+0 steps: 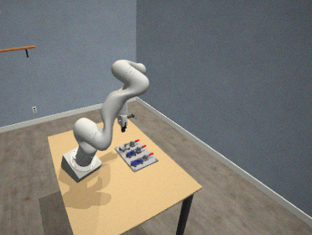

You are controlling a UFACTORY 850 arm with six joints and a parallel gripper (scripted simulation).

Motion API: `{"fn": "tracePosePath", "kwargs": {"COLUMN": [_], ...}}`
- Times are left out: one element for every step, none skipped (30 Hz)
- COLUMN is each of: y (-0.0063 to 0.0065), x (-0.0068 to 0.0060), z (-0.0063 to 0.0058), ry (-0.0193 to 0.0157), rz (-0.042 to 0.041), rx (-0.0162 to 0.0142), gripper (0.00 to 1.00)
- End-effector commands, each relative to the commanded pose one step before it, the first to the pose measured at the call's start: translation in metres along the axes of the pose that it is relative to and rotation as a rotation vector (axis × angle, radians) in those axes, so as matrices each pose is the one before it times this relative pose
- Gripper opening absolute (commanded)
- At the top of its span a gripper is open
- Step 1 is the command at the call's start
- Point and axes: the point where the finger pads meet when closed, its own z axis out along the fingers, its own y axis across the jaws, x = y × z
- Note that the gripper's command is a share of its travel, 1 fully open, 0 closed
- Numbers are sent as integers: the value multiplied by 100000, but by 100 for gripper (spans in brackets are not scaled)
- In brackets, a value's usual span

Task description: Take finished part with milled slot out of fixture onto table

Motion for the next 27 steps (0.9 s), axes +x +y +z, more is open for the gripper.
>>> {"fn": "tracePosePath", "kwargs": {"y": [-30,1,1,1,0,0,1,0,0,0,0,0,0,0,0,0,0,0,0,0,0,0,0,0,0,0,0], "x": [60,0,0,0,0,0,0,0,0,0,0,0,0,0,0,0,0,0,0,0,0,0,0,0,0,0,0], "z": [-58,-1,0,0,0,0,0,0,0,0,0,0,0,0,0,0,0,0,0,0,0,0,0,0,0,0,0], "ry": [113,0,0,0,0,0,0,0,0,0,0,0,0,0,0,0,0,0,0,0,0,0,0,0,0,0,0], "rz": [61,3,2,2,0,0,1,1,1,1,1,1,1,1,1,0,0,0,0,0,0,0,0,0,0,0,0], "rx": [97,0,0,0,0,0,0,0,0,0,0,0,0,0,0,0,0,0,0,0,0,0,0,0,0,0,0], "gripper": [0,0,0,0,0,0,0,0,0,0,0,0,0,0,0,0,0,0,0,0,0,0,0,0,0,0,100]}}
